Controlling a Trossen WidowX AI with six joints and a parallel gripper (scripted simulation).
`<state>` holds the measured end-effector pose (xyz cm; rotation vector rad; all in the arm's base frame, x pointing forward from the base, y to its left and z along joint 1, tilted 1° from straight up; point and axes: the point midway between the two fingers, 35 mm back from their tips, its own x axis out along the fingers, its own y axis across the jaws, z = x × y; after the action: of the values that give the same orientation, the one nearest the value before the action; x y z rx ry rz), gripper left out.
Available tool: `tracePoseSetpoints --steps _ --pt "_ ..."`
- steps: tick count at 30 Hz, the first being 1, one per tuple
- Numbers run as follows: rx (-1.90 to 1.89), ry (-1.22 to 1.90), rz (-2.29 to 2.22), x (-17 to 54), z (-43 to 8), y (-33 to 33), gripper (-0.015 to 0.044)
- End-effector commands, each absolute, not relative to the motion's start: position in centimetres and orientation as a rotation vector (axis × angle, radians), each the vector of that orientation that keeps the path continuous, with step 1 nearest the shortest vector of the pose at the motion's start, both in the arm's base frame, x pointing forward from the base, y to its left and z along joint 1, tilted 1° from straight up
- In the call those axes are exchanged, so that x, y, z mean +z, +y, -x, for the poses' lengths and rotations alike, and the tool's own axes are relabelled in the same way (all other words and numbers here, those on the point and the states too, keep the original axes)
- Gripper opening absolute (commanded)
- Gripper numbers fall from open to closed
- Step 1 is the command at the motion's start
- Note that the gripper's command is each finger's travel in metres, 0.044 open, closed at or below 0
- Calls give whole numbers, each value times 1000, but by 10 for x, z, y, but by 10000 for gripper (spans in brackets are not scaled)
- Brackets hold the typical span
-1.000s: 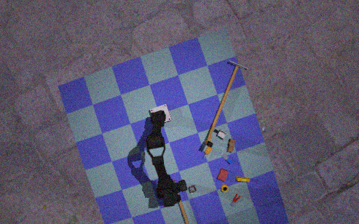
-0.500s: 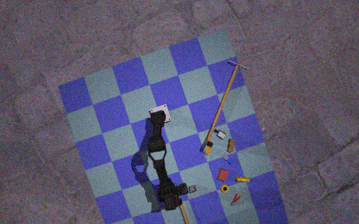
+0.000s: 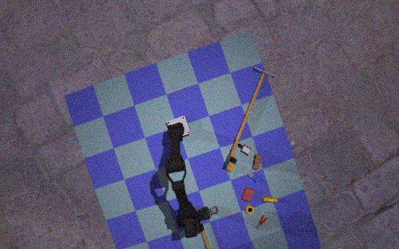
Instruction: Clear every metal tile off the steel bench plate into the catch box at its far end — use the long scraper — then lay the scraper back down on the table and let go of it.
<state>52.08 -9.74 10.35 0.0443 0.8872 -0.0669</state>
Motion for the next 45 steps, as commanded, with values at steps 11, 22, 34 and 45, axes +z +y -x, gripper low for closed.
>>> tracePoseSetpoints --steps 11,22,34,45 --pt "-67 887 -44 103 -525 -98 0" --pt "-67 884 -44 103 -526 -98 0" --pt "-68 881 -44 107 -516 -99 0" --pt "-69 881 -44 111 -500 -100 0"
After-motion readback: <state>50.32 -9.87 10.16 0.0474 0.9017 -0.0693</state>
